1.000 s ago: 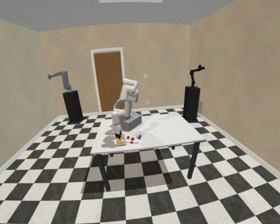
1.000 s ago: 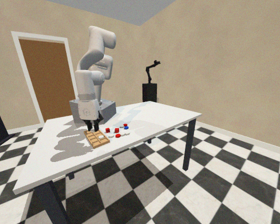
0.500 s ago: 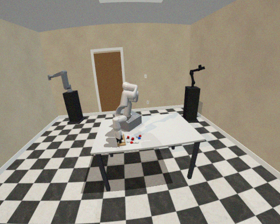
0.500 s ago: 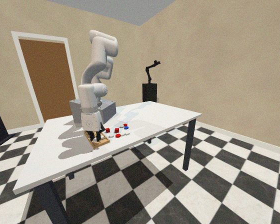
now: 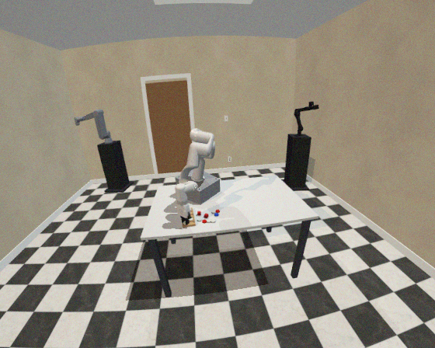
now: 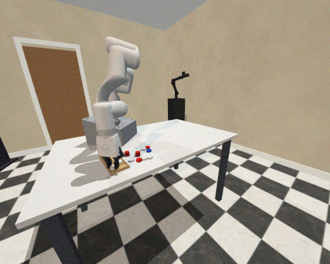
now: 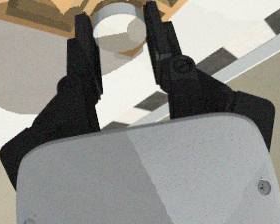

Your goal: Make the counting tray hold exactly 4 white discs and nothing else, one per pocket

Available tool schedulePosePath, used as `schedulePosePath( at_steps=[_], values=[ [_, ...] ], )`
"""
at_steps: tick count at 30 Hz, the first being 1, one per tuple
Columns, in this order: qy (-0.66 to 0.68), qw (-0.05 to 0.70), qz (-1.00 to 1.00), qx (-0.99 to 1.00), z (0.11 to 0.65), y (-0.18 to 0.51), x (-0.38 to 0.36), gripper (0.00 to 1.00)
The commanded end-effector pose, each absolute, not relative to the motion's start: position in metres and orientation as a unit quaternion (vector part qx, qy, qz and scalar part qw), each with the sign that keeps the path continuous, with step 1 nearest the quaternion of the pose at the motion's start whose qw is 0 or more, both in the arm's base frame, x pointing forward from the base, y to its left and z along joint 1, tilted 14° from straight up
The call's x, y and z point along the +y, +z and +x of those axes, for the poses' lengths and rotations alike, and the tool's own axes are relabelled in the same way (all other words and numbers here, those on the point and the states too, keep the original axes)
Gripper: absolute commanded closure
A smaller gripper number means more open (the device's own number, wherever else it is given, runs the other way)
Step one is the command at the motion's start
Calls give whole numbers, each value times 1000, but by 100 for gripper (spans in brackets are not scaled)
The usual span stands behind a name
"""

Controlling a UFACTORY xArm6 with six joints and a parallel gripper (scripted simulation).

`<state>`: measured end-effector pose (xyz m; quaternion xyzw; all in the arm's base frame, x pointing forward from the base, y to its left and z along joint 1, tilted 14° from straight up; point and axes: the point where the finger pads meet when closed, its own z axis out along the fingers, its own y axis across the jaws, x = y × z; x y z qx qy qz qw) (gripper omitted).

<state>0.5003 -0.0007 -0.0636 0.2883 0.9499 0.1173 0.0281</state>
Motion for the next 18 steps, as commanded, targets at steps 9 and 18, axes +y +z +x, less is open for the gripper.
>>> schedulePosePath(
  at_steps=[9, 18],
  values=[
    [118, 30, 288, 950, 502, -62, -1, 53],
    [118, 30, 288, 950, 502, -62, -1, 53]
  ],
)
